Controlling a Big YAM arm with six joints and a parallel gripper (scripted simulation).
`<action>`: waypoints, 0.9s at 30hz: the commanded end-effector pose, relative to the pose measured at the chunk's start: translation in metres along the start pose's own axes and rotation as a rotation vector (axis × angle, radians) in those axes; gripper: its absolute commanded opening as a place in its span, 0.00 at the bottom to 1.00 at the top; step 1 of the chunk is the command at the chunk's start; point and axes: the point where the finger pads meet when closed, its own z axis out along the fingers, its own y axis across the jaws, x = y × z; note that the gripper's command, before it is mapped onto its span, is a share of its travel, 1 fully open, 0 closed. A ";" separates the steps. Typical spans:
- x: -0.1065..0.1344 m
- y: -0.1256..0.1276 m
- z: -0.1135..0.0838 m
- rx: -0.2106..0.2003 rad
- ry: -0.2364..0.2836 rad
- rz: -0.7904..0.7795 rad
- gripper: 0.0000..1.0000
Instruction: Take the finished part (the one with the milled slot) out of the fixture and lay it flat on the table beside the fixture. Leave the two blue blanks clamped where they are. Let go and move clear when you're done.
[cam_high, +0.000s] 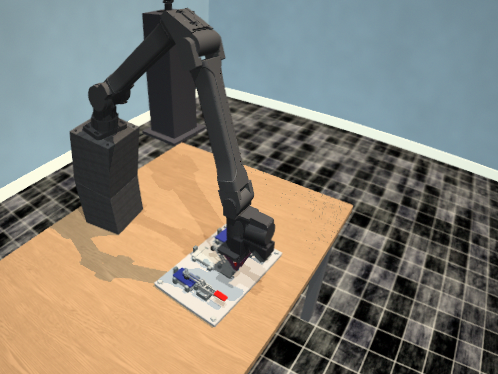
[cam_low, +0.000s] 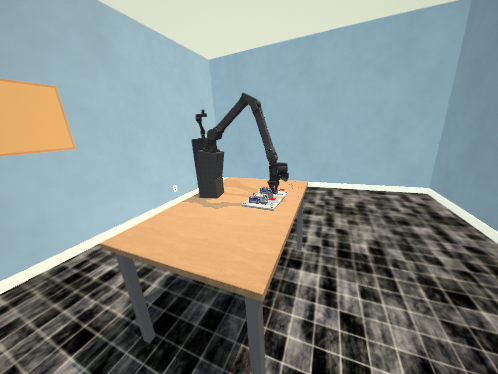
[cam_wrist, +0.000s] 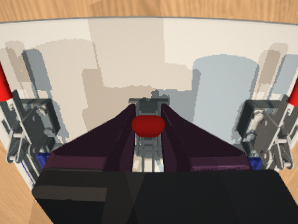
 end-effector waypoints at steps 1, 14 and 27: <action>0.006 0.009 -0.019 -0.004 0.009 -0.003 0.00; 0.010 0.009 -0.019 -0.004 0.009 -0.003 0.00; 0.010 0.009 -0.018 -0.004 0.009 -0.004 0.00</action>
